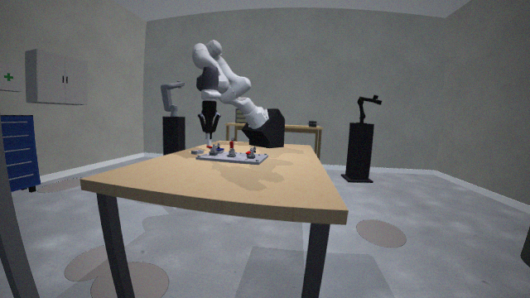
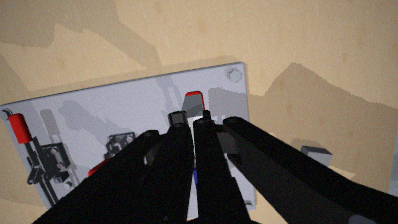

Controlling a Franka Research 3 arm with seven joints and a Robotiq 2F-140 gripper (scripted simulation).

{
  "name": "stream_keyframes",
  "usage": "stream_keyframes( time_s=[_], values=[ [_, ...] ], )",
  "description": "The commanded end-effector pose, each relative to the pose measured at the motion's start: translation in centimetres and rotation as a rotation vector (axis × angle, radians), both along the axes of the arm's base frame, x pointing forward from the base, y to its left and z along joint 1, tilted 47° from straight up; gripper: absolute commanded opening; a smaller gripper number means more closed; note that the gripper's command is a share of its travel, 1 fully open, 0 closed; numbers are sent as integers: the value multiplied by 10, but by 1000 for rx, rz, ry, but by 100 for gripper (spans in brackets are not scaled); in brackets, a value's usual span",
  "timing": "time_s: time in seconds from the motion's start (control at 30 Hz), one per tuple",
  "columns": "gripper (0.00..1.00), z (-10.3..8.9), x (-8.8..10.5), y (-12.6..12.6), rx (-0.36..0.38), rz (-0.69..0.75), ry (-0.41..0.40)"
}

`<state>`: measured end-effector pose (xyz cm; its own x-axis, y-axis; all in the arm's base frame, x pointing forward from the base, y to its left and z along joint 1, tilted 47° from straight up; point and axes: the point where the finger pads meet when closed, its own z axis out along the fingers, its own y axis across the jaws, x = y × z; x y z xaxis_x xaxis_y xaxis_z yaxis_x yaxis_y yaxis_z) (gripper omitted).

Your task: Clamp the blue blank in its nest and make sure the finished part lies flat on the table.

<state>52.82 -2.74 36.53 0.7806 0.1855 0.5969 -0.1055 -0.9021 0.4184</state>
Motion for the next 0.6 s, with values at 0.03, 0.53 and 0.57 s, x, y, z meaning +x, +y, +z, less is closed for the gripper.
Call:
stream_keyframes(
  time_s=[0.03,0.53,0.57],
  values=[
    [0,0,2,-1,2,-1,-4],
    [0,-1,3,-1,2,-1,-4],
    [0,-1,3,-1,2,-1,-4]
  ],
)
